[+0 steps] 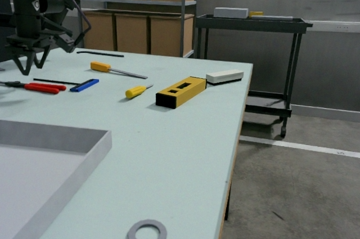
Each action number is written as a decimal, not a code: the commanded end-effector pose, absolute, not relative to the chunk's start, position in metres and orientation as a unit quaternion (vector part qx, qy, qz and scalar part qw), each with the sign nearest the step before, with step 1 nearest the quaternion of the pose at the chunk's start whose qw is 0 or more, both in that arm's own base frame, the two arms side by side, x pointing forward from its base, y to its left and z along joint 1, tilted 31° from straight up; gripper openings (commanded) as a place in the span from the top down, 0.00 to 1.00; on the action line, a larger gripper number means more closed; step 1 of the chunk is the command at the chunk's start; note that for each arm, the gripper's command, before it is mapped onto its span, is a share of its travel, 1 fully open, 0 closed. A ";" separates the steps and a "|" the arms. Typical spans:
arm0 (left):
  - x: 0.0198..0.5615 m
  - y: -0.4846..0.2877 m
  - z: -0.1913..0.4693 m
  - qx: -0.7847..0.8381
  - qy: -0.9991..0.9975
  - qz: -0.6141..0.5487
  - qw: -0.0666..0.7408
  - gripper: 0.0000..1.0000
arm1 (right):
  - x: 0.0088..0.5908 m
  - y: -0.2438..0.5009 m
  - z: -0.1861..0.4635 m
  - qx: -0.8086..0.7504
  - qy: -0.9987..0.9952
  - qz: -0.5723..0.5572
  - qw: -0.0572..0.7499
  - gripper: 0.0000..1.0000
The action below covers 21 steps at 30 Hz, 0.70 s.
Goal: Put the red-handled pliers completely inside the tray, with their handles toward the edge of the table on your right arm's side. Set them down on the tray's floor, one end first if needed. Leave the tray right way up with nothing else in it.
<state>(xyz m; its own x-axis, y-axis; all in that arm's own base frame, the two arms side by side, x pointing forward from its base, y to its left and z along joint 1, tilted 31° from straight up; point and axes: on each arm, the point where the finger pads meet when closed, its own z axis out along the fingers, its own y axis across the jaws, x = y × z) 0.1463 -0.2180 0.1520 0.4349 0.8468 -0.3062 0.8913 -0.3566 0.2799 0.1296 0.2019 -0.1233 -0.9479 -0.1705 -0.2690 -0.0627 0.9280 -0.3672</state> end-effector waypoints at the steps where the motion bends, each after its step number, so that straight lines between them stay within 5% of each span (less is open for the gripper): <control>1: 0.138 -0.217 0.155 0.825 0.523 -0.067 0.204 0.35 | 0.136 0.205 -0.138 0.018 0.964 -0.157 0.215 0.28; 21: 0.138 -0.217 0.155 0.825 0.523 -0.067 0.204 0.35 | 0.141 0.185 -0.161 0.010 0.962 -0.178 0.209 0.37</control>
<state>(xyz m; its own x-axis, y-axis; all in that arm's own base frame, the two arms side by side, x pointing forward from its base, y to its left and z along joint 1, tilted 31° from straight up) 0.1463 -0.2180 0.1520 0.4349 0.8468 -0.3062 0.8913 -0.3566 0.2799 0.1388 0.1891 -0.1579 -0.9216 -0.0360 -0.3865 0.1057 0.9348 -0.3392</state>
